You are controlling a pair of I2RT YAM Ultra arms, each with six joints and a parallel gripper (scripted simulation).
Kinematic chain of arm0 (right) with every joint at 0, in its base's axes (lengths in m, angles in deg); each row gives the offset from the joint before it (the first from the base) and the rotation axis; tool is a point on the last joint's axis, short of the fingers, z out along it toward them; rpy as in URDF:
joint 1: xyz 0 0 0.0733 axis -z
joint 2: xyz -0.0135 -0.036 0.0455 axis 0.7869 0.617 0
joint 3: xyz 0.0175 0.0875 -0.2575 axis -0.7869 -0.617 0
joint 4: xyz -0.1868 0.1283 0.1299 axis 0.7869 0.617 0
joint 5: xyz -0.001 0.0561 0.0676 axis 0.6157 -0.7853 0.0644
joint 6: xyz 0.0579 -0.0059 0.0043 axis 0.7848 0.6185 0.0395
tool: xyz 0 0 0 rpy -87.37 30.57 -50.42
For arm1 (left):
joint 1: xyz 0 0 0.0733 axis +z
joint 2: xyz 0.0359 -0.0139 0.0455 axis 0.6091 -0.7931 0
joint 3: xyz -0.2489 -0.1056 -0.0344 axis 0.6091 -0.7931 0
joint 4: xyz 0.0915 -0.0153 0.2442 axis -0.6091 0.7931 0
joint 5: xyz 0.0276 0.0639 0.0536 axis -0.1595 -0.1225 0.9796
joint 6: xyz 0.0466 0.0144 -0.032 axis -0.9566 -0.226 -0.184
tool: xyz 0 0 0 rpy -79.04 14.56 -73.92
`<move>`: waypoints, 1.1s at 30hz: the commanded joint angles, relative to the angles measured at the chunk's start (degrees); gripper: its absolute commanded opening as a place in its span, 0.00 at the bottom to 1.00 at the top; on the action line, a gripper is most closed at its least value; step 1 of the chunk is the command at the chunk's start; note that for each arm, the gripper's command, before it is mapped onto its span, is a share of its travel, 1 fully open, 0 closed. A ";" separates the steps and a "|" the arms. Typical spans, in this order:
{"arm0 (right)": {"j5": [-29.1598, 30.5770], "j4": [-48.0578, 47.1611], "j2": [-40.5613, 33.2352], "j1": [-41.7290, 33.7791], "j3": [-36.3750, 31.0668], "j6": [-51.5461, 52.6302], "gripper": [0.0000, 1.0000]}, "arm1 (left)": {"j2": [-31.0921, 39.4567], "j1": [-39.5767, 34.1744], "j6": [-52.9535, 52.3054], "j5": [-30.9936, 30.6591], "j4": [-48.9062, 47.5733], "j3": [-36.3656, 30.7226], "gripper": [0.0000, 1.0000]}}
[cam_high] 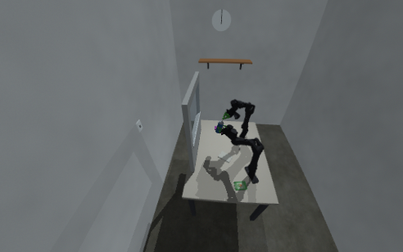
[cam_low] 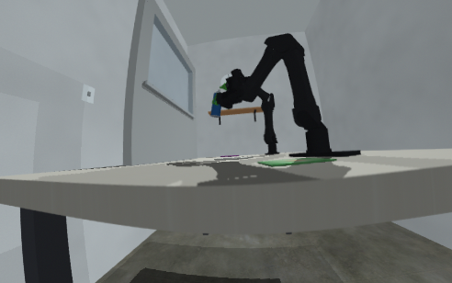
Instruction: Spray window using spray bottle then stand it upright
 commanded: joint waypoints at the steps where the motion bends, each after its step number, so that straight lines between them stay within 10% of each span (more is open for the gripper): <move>1: 0.82 3.83 2.37 -1.12 5.10 0.73 0.00 | 2.82 0.26 0.21 0.13 -4.25 3.47 0.00; 33: 0.01 0.96 0.26 0.55 2.48 0.64 0.00 | 2.82 0.26 0.21 0.13 -4.25 3.47 0.00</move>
